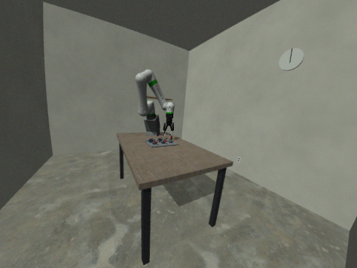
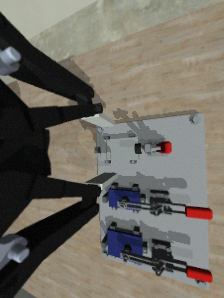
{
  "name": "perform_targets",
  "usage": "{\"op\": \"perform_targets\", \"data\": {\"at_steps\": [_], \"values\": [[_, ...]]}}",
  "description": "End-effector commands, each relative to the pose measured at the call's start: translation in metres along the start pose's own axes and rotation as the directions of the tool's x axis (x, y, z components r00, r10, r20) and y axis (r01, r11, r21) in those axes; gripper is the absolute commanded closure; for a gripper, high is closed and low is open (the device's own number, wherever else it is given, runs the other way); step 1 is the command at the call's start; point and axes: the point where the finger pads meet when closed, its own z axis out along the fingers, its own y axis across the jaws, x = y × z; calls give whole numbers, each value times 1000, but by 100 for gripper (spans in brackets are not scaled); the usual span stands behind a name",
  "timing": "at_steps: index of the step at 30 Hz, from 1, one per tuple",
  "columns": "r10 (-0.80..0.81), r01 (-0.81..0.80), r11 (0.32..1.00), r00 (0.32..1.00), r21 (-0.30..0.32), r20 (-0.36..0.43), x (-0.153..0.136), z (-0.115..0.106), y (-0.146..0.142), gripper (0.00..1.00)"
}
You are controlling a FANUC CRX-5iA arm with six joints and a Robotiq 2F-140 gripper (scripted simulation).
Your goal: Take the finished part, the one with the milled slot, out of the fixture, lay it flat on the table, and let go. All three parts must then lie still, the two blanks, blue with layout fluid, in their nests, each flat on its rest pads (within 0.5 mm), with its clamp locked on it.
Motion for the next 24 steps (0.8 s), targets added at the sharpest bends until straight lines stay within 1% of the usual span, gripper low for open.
{"op": "perform_targets", "data": {"at_steps": [1,10,24], "values": [[1,-1,1000,1000,-1,-3,1,7,0,42],[1,-1,1000,1000,-1,-3,1,22,0,42],[1,-1,1000,1000,-1,-3,1,24,0,42]]}}
